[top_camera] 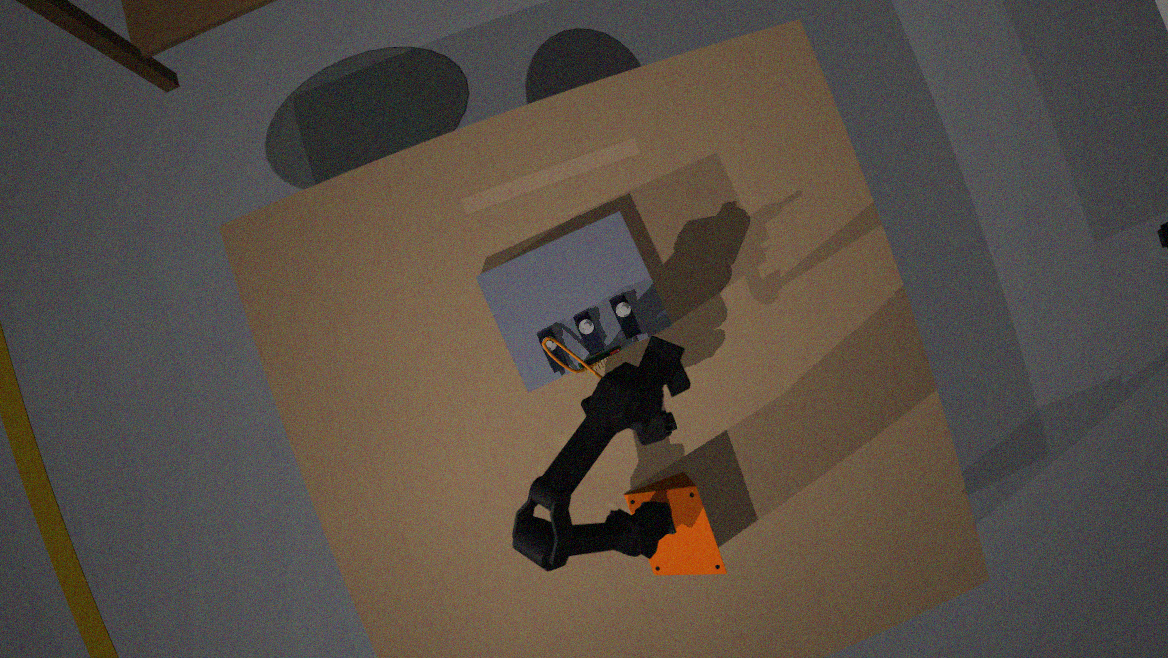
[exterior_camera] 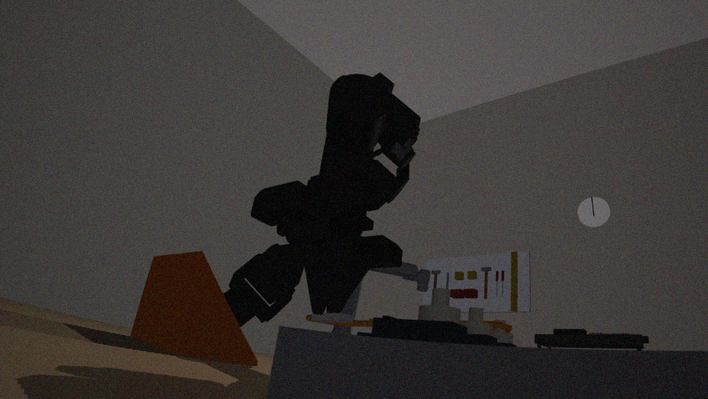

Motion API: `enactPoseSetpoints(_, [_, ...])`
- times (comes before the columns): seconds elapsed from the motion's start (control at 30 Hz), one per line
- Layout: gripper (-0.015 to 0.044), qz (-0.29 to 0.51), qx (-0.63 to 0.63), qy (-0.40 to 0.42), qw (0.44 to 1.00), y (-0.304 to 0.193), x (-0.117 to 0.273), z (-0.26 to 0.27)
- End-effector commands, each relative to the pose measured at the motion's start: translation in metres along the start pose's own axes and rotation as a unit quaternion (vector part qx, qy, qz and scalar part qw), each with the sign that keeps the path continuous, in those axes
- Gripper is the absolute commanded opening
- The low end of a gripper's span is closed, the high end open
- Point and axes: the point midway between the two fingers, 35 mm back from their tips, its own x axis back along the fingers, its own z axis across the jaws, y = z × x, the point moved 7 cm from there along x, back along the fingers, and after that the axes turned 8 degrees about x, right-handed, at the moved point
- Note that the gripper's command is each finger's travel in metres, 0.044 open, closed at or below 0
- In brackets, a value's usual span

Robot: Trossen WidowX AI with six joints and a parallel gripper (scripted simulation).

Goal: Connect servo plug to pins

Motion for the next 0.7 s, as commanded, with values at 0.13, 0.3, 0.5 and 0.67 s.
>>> enactPoseSetpoints(0.13, [0.0, -0.011, -0.007, 0.003, 1.0, 0.0044, -0.0014, 0.0013])
enactPoseSetpoints(0.3, [0.0, -0.011, -0.007, 0.003, 1.0, 0.0044, -0.0014, 0.0013])
enactPoseSetpoints(0.5, [0.0, -0.011, -0.007, 0.003, 1.0, 0.0044, -0.0014, 0.0013])
enactPoseSetpoints(0.67, [0.0, -0.011, -0.007, 0.003, 1.0, 0.0025, -0.0014, 0.0016])
